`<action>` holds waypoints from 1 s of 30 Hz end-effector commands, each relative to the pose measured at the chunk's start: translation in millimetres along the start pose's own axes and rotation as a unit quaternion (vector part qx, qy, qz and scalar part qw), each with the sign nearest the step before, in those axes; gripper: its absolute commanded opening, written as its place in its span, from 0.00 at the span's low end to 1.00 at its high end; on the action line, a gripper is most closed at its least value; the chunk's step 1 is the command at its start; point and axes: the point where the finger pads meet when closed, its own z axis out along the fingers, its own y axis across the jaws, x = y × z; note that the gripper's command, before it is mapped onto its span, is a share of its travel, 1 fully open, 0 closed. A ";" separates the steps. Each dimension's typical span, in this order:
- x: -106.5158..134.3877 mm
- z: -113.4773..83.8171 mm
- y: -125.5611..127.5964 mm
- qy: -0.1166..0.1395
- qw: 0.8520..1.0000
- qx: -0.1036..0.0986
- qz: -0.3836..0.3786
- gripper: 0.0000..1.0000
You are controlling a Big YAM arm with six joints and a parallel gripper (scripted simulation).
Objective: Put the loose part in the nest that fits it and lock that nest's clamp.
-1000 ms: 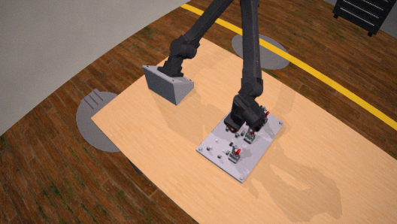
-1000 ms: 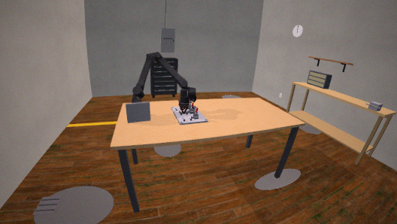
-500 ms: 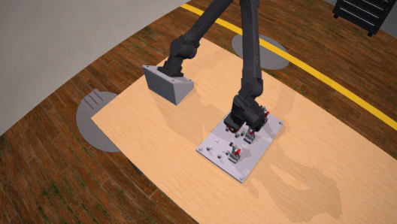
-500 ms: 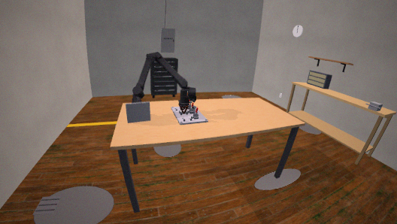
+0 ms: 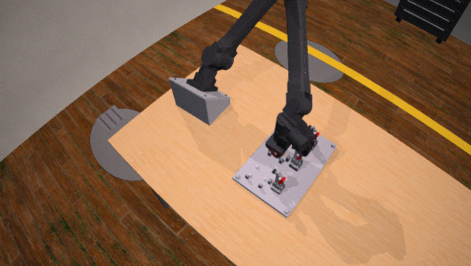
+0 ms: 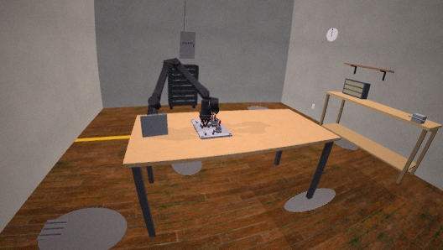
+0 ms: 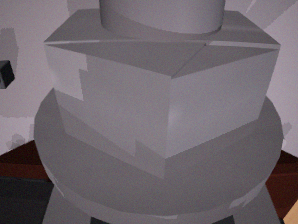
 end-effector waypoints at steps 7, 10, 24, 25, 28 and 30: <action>-16.1 -2.4 -6.1 -0.011 1.000 0.003 -0.008 0.00; -16.1 -2.4 -6.1 -0.011 1.000 0.003 -0.008 0.00; -13.8 -1.1 -6.9 -0.011 1.000 0.003 -0.007 0.00; -13.7 -1.1 -6.9 -0.011 1.000 0.003 -0.007 0.00; -13.7 -1.0 -6.9 -0.011 1.000 0.003 -0.007 0.00; -13.7 -1.0 -6.9 -0.011 1.000 0.003 -0.007 0.00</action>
